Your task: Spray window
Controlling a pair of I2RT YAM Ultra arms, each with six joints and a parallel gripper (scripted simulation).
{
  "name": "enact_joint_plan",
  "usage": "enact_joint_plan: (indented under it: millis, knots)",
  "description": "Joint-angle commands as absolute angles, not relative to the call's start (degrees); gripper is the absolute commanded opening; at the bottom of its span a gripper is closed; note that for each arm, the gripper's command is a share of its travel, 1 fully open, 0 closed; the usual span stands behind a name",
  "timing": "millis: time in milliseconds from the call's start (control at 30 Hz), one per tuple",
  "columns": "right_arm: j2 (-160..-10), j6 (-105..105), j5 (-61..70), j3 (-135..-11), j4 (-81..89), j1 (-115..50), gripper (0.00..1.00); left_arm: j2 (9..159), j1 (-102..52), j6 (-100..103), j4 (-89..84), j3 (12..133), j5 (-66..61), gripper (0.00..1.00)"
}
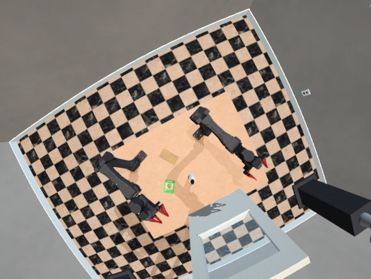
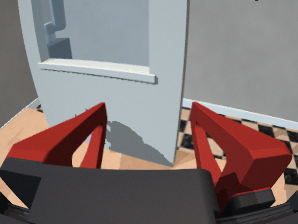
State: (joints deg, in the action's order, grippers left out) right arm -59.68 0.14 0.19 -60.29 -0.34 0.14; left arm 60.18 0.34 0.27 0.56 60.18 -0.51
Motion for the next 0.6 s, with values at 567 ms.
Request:
enact_joint_plan:
  millis: [567]
  knots:
    - [-59.0, -0.4, -0.4, -60.6, -1.2, -0.5, 0.74, 58.1, -0.2, -0.2, 0.5, 60.9, 0.5, 1.0]
